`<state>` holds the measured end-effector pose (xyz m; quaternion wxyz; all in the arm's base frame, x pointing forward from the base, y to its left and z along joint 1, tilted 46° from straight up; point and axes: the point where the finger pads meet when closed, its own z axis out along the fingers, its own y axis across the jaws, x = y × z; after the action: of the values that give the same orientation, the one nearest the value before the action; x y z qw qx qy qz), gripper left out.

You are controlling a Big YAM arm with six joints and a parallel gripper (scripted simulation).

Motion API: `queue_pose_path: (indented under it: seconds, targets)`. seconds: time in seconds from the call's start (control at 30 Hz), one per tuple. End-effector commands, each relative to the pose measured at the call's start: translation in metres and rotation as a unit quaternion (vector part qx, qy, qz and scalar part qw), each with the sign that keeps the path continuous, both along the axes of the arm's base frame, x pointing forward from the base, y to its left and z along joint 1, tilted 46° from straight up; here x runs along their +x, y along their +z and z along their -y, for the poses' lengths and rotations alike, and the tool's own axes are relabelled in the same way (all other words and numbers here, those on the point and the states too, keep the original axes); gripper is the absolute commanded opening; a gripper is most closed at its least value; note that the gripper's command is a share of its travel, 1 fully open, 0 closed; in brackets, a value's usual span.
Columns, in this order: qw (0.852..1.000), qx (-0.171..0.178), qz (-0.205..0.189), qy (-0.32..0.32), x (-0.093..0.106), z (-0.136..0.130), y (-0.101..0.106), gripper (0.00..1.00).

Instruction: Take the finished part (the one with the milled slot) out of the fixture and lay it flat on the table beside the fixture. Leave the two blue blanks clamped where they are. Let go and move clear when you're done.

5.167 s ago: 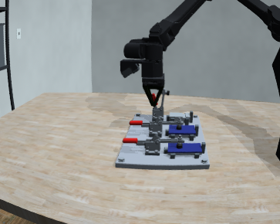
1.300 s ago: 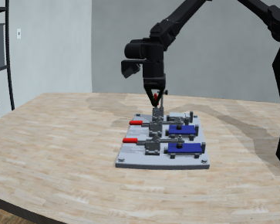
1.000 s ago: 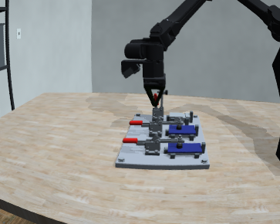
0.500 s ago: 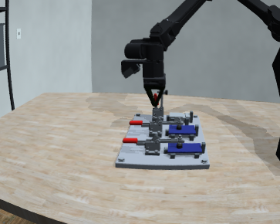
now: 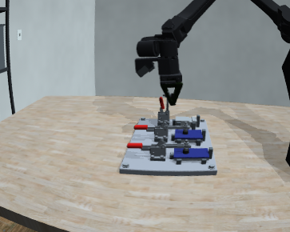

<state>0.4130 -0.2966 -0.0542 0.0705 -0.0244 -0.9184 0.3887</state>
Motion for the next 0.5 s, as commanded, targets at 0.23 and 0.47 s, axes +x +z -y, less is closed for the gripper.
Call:
queue_pose_path:
  seconds: [0.23,0.47]
  targets:
    - [1.000,-0.001,0.011,-0.007,0.0088,0.0078,-0.0044,0.45]
    - [1.000,0.000,0.011,-0.008,0.0077,0.0087,-0.0070,0.45]
